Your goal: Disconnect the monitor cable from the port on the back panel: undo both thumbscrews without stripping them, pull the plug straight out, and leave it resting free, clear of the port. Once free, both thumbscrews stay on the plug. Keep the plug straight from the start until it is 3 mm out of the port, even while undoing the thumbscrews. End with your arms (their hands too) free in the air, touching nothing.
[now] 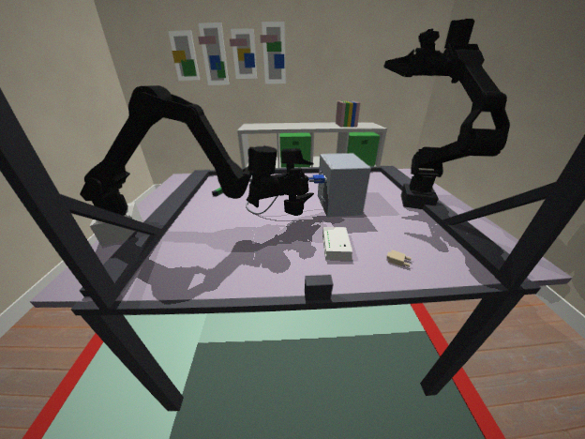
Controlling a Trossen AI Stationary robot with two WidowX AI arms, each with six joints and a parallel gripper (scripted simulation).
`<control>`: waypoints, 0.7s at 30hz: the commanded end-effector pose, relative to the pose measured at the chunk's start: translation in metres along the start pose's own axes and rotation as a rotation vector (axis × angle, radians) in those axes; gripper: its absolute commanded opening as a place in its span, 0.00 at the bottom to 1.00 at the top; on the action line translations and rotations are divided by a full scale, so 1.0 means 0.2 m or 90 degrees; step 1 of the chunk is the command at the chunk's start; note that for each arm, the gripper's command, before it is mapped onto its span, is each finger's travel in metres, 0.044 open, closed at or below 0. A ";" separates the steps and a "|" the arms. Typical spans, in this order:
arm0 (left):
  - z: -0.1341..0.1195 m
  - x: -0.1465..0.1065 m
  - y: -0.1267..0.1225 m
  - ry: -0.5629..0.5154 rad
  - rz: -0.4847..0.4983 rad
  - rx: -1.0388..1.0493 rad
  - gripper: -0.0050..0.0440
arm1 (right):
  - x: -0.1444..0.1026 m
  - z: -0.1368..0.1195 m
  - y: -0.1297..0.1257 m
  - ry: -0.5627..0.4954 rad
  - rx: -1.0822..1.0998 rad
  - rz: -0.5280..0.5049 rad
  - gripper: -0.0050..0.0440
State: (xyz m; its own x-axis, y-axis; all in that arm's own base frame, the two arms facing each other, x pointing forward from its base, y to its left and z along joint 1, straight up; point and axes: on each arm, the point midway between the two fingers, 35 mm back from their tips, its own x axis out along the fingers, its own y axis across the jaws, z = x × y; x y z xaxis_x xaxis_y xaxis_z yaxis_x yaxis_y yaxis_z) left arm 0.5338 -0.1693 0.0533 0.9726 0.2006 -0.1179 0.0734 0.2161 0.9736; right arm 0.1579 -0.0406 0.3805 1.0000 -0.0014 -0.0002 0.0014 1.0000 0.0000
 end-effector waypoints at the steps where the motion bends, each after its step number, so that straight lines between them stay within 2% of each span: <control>1: 0.00 -0.01 0.03 0.006 0.027 0.022 1.00 | 0.00 0.01 0.01 -0.001 -0.004 0.001 1.00; 4: 0.00 -0.01 0.03 0.006 0.027 0.022 1.00 | 0.00 0.01 0.01 -0.001 -0.004 0.001 1.00; 19: 0.00 -0.01 0.03 0.006 0.027 0.022 0.27 | 0.00 0.01 0.01 -0.001 -0.004 0.001 1.00; 21: 0.00 -0.01 0.03 0.006 0.027 0.022 0.27 | 0.00 0.01 0.01 -0.001 -0.004 0.001 1.00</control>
State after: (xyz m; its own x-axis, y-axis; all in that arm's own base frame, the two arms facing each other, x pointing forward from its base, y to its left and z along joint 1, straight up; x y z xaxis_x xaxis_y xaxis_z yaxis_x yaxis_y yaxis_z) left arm 0.5309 -0.1682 0.0484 0.9714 0.2165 -0.0970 0.0610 0.1671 0.9840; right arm 0.1579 -0.0406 0.3805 1.0000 -0.0014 -0.0002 0.0014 1.0000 0.0000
